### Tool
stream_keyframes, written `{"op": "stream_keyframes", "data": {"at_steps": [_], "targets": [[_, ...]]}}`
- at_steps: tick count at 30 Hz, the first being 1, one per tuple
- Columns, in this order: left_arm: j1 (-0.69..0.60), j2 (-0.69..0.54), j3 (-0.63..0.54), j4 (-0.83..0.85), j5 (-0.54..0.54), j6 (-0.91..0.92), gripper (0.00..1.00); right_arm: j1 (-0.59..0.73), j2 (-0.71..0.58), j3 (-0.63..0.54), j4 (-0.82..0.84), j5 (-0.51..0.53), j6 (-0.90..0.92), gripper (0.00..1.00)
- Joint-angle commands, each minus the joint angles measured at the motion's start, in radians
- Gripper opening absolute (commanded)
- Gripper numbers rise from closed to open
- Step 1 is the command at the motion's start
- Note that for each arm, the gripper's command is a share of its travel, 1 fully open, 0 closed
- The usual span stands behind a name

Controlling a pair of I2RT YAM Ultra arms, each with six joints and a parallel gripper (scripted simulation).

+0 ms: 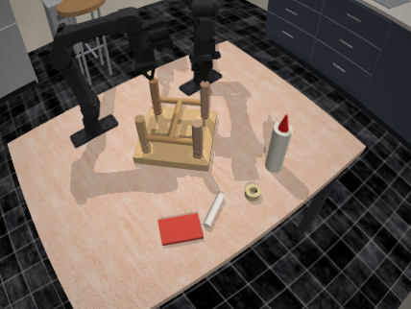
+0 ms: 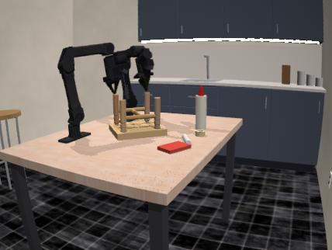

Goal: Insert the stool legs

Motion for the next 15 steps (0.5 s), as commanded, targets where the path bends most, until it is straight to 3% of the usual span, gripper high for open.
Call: {"op": "stream_keyframes", "data": {"at_steps": [1, 10, 15], "targets": [[-0.002, -0.037, 0.034, 0.024, -0.004, -0.008, 0.0, 0.003, -0.047, 0.02, 0.05, 0.006, -0.006, 0.0], [-0.002, -0.037, 0.034, 0.024, -0.004, -0.008, 0.0, 0.004, -0.046, 0.032, 0.055, 0.006, -0.006, 0.0], [0.0, 0.015, -0.052, 0.017, 0.0, -0.001, 0.0, 0.0, 0.003, -0.057, 0.052, 0.001, -0.001, 0.0]]}}
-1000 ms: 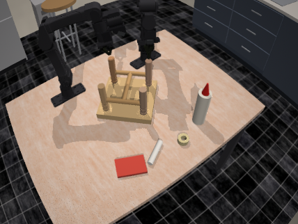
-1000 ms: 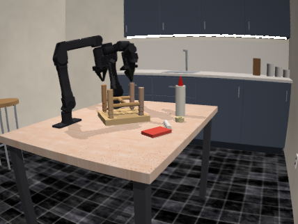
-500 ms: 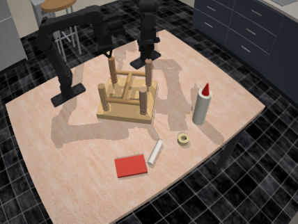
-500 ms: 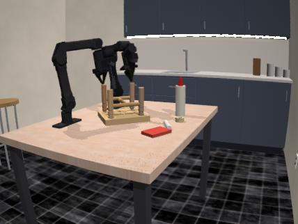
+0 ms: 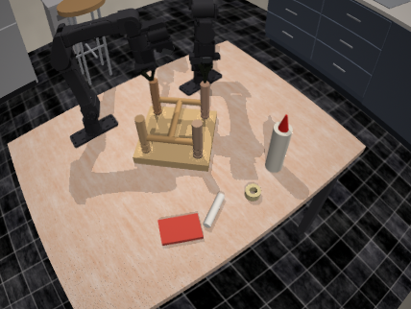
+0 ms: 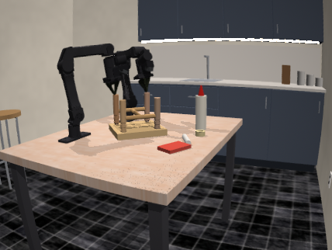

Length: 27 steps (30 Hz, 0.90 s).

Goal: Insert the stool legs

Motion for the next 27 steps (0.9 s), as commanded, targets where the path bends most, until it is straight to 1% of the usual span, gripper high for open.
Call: {"op": "stream_keyframes", "data": {"at_steps": [1, 2, 3, 4, 5, 6, 8, 16, 23, 24, 25, 26, 27], "targets": [[0.0, 0.012, -0.055, 0.037, 0.0, -0.001, 0.0, 0.0, 0.013, -0.054, 0.051, 0.001, -0.001, 0.0], [0.001, -0.036, 0.001, 0.026, -0.008, -0.008, 0.0, 0.008, -0.034, -0.005, 0.034, -0.005, -0.007, 0.0], [0.001, -0.025, 0.014, 0.025, 0.001, -0.008, 0.0, 0.0, -0.032, 0.01, 0.039, -0.003, -0.006, 0.0], [0.001, -0.039, 0.022, 0.025, 0.003, -0.007, 0.0, -0.003, -0.037, 0.018, 0.043, 0.002, -0.005, 0.0], [0.001, -0.022, 0.022, 0.025, 0.002, -0.008, 0.0, -0.004, -0.01, 0.019, 0.044, 0.002, -0.005, 0.0], [0.0, 0.015, -0.024, -0.001, -0.002, -0.001, 0.0, 0.001, 0.016, -0.026, 0.003, -0.004, -0.001, 0.0], [0.0, 0.017, -0.037, -0.003, -0.001, -0.001, 0.0, 0.001, 0.015, -0.046, 0.017, -0.002, -0.001, 0.0], [0.0, 0.028, -0.049, -0.048, 0.001, -0.001, 0.0, 0.001, 0.025, -0.055, -0.016, 0.003, -0.001, 0.0], [-0.001, 0.043, -0.08, -0.077, 0.002, -0.004, 0.0, -0.009, 0.032, -0.087, -0.029, -0.001, -0.016, 0.0], [0.003, -0.038, 0.007, 0.018, -0.004, -0.008, 0.0, -0.003, -0.017, -0.002, 0.063, -0.031, -0.009, 0.0], [0.003, -0.005, 0.0, 0.018, -0.003, -0.008, 0.0, -0.003, -0.005, -0.02, 0.064, -0.026, -0.006, 0.0], [0.004, 0.028, 0.022, -0.029, -0.004, -0.008, 0.0, -0.003, -0.006, -0.004, 0.063, -0.026, -0.006, 0.0], [0.004, 0.011, 0.015, -0.005, -0.004, -0.008, 0.0, -0.003, -0.006, -0.002, 0.063, -0.026, -0.006, 0.0]]}}
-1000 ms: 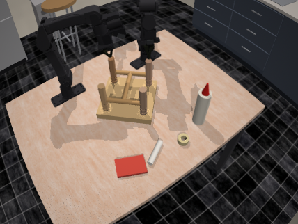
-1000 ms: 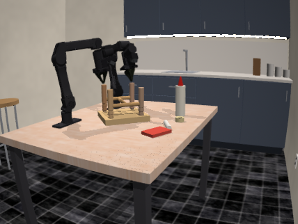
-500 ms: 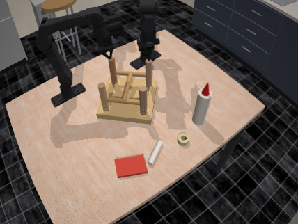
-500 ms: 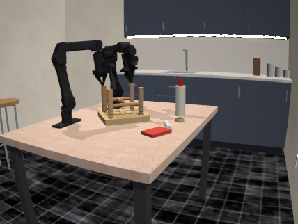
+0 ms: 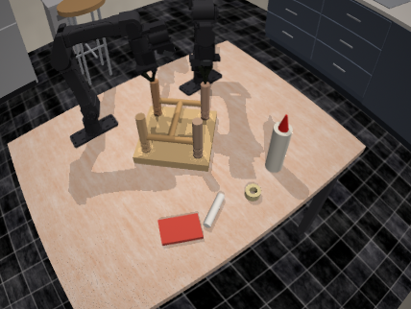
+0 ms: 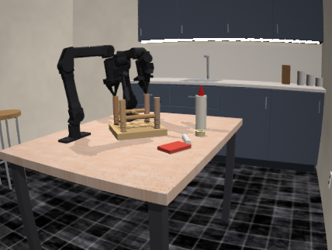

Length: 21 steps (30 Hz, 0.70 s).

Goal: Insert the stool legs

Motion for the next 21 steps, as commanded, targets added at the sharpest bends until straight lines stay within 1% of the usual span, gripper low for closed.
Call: {"op": "stream_keyframes", "data": {"at_steps": [1, 2, 3, 4, 5, 7, 8, 10, 11, 14, 16, 17, 19, 20, 21], "targets": [[0.004, 0.007, 0.038, 0.007, 0.003, -0.007, 0.0, -0.004, -0.006, 0.033, 0.028, 0.002, -0.003, 0.0], [0.004, 0.007, 0.038, 0.007, 0.003, -0.007, 0.0, -0.004, -0.006, 0.033, 0.028, 0.002, -0.003, 0.0], [0.002, -0.001, 0.055, -0.032, 0.001, -0.004, 0.0, -0.004, -0.006, 0.033, 0.028, 0.002, -0.003, 0.0], [0.005, 0.03, 0.065, -0.04, 0.002, -0.008, 0.0, -0.004, -0.006, 0.033, 0.028, 0.002, -0.003, 0.0], [0.005, 0.003, 0.07, -0.033, 0.002, -0.008, 0.0, -0.004, -0.006, 0.033, 0.028, 0.002, -0.003, 0.0], [0.006, 0.013, 0.072, -0.031, 0.002, -0.006, 0.0, -0.004, -0.006, 0.033, 0.028, 0.002, -0.003, 0.0], [0.006, -0.028, 0.07, -0.006, 0.002, -0.007, 0.0, -0.004, -0.006, 0.033, 0.028, 0.002, -0.003, 0.0], [0.006, -0.026, 0.07, -0.007, 0.002, -0.007, 0.0, -0.004, -0.006, 0.033, 0.028, 0.002, -0.003, 0.0], [0.006, 0.039, 0.113, -0.082, 0.001, -0.007, 0.0, -0.004, -0.006, 0.033, 0.028, 0.002, -0.003, 0.0], [0.006, 0.029, 0.171, -0.122, 0.001, -0.007, 0.0, -0.004, -0.006, 0.033, 0.028, 0.002, -0.003, 0.0], [0.006, 0.052, 0.216, -0.152, 0.0, -0.007, 0.0, -0.004, -0.006, 0.033, 0.028, 0.002, -0.003, 0.0], [0.006, 0.048, 0.218, -0.119, 0.001, -0.007, 0.0, -0.004, -0.006, 0.033, 0.028, 0.002, -0.003, 0.0], [0.006, 0.048, 0.218, -0.119, 0.001, -0.007, 0.0, -0.004, -0.006, 0.033, 0.028, 0.002, -0.003, 0.0], [0.003, 0.064, 0.256, -0.178, 0.0, -0.004, 0.0, -0.004, -0.006, 0.033, 0.028, 0.002, -0.003, 0.0], [0.007, 0.073, 0.28, -0.203, 0.0, -0.007, 0.0, -0.004, -0.006, 0.033, 0.028, 0.002, -0.003, 0.0]]}}
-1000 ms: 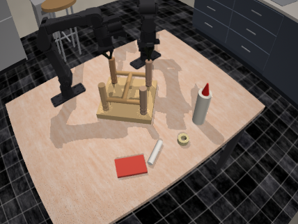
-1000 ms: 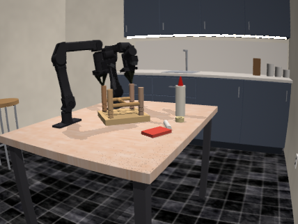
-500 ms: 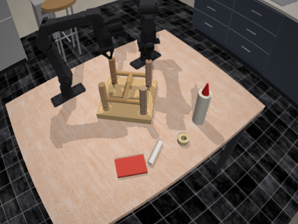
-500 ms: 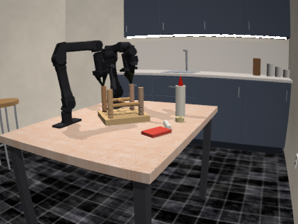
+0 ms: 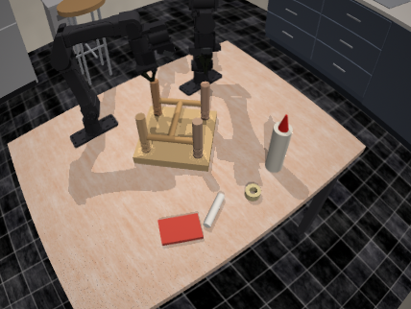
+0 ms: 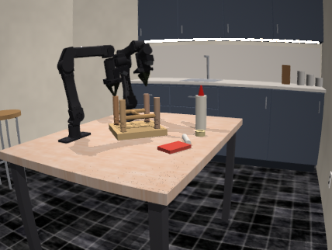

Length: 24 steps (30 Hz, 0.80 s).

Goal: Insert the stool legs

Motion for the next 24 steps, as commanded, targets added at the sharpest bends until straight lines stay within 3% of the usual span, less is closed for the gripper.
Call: {"op": "stream_keyframes", "data": {"at_steps": [1, 8, 20, 24], "targets": [[0.007, 0.03, 0.092, -0.08, -0.001, -0.007, 0.0, -0.004, -0.006, 0.033, 0.028, 0.003, -0.003, 0.0], [0.01, -0.027, 0.014, -0.007, 0.001, -0.005, 0.0, -0.004, -0.006, 0.033, 0.028, 0.003, -0.003, 0.0], [0.011, -0.035, 0.058, -0.007, 0.0, -0.005, 0.0, -0.004, -0.006, 0.033, 0.028, 0.003, -0.003, 0.0], [0.011, -0.035, 0.058, -0.007, 0.0, -0.005, 0.0, -0.01, -0.009, 0.056, -0.046, 0.001, -0.008, 0.0]]}}
